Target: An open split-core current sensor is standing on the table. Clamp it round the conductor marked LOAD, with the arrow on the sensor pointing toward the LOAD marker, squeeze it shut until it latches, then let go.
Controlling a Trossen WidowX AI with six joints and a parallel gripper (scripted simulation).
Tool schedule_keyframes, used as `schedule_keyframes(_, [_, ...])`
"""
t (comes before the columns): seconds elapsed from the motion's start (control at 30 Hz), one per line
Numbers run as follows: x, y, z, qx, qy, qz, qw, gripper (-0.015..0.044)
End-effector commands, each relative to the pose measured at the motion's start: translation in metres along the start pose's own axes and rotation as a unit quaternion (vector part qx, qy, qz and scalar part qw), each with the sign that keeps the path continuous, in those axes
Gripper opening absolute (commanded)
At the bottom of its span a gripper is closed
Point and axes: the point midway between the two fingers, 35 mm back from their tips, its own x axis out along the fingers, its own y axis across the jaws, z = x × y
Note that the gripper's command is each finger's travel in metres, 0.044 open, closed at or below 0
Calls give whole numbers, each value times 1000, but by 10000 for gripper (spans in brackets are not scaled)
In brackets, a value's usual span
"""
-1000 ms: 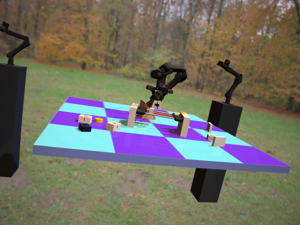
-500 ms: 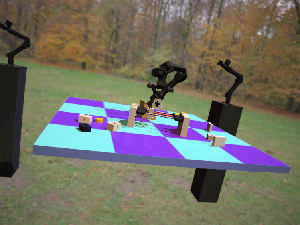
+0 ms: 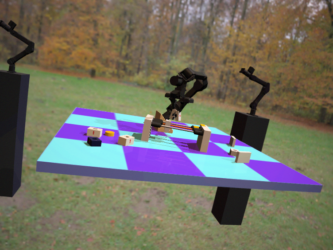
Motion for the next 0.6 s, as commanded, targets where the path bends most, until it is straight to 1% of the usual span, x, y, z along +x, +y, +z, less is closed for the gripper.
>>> schedule_keyframes(0.0, [-1, 4, 4, 57, 0, 3, 998, 0])
schedule_keyframes(0.27, [-1, 13, 9, 184, 1, 3, 983, 0])
schedule_keyframes(0.57, [0, 22, 15, 323, 1, 4, 946, 0])
